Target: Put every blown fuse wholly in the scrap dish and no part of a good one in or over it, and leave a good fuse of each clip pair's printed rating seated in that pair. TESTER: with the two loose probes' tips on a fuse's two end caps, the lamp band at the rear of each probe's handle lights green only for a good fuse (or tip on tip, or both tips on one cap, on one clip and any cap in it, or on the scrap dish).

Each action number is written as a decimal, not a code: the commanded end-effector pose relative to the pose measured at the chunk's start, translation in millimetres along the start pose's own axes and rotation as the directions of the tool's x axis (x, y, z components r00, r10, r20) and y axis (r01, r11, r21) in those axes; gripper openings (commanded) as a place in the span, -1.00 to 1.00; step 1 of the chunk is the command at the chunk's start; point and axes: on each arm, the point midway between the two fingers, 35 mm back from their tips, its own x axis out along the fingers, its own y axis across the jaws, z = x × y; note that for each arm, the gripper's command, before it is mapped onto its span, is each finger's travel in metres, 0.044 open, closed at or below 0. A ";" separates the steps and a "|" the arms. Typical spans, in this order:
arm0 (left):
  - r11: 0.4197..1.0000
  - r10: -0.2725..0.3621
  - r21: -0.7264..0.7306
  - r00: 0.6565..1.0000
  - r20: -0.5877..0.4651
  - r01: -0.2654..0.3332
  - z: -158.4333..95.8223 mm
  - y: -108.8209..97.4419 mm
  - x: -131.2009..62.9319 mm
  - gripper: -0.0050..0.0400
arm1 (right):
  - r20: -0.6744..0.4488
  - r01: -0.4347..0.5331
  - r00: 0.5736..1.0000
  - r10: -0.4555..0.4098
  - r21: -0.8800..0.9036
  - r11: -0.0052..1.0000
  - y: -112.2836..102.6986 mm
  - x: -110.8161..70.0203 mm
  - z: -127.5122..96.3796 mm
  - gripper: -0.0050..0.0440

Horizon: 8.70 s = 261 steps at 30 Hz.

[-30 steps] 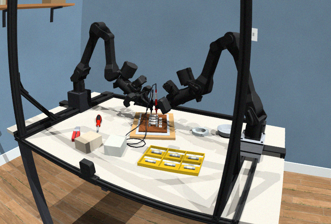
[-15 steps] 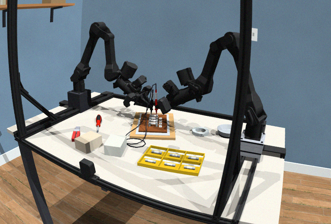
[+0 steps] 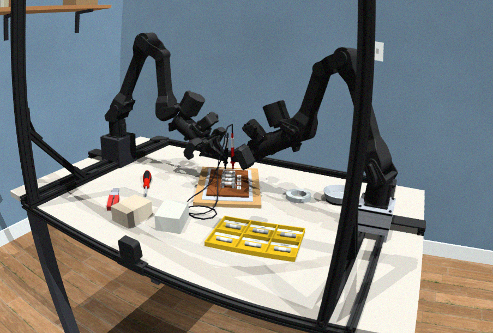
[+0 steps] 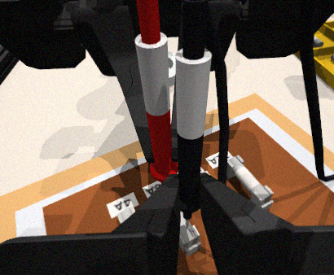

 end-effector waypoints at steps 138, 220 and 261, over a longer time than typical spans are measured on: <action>1.000 0.000 0.005 1.000 0.011 0.000 28.4 24.0 -60.9 -1.00 | 0.015 0.000 1.000 0.000 -0.007 1.000 -27.9 -35.6 44.7 -1.00; 1.000 0.000 -0.002 1.000 -0.003 0.000 7.2 26.6 -19.4 -1.00 | -0.004 0.003 1.000 -0.003 0.004 1.000 -26.6 3.2 20.2 -1.00; 1.000 0.000 -0.002 1.000 -0.002 0.000 -1.4 26.7 -14.3 -1.00 | -0.004 0.002 1.000 -0.002 0.004 1.000 -26.5 8.1 10.8 -1.00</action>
